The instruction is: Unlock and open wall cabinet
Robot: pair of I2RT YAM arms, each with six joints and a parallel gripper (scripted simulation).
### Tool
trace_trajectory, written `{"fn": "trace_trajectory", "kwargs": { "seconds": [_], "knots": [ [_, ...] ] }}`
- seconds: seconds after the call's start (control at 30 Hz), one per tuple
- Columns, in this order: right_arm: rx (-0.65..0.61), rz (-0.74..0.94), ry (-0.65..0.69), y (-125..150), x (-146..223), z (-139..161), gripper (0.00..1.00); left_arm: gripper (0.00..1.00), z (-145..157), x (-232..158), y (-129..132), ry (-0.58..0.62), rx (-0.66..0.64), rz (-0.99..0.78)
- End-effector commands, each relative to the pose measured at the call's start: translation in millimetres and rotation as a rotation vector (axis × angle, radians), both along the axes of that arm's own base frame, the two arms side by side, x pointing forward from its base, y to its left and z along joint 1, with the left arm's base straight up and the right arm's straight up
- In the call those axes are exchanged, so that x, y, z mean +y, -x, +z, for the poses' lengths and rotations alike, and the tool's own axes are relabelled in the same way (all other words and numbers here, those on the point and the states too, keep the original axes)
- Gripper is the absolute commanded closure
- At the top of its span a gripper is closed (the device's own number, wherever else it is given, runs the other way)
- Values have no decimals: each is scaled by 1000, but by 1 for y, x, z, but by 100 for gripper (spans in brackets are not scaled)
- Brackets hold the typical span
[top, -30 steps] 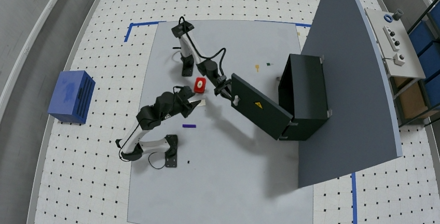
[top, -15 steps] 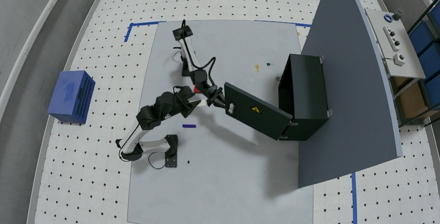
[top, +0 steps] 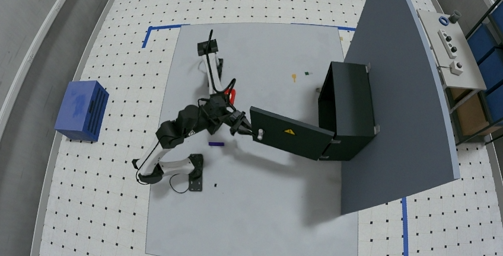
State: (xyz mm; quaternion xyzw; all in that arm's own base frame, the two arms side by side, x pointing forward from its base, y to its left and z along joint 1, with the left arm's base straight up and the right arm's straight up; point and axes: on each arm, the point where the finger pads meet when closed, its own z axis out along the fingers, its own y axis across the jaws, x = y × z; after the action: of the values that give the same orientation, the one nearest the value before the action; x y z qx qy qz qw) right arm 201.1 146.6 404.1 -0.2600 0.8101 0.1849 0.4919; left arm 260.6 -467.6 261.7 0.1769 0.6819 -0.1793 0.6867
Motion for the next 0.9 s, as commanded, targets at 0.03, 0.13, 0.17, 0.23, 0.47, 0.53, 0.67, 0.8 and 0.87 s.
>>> {"fn": "trace_trajectory", "kwargs": {
  "seconds": [0.03, 0.13, 0.17, 0.23, 0.47, 0.53, 0.67, 0.8, 0.87],
  "knots": [
    [-18, -1, -12, 1, -1, 6, 56, 93, -3, -15, 2, -15, 5, 88],
    [-18, -1, -12, 1, -1, 6, 56, 93, -3, -26, 4, -15, 5, 124],
    [-18, -1, -12, 1, -1, 6, 56, 93, -3, -30, 5, -15, 5, 138],
    [-18, -1, -12, 1, -1, 6, 56, 93, -3, -38, 7, -15, 5, 166],
    [-18, -1, -12, 1, -1, 6, 56, 93, -3, -53, 10, -15, 5, 221],
    [-18, -1, -12, 1, -1, 6, 56, 93, -3, -61, 10, -15, 5, 247],
    [-18, -1, -12, 1, -1, 6, 56, 93, -9, -74, 11, -25, 5, 289],
    [-18, -1, -12, 1, -1, 6, 56, 93, -9, -74, 11, -25, 5, 290],
    [-18, -1, -12, 1, -1, 6, 56, 93, -9, -74, 10, -25, 5, 291]
  ]
}}
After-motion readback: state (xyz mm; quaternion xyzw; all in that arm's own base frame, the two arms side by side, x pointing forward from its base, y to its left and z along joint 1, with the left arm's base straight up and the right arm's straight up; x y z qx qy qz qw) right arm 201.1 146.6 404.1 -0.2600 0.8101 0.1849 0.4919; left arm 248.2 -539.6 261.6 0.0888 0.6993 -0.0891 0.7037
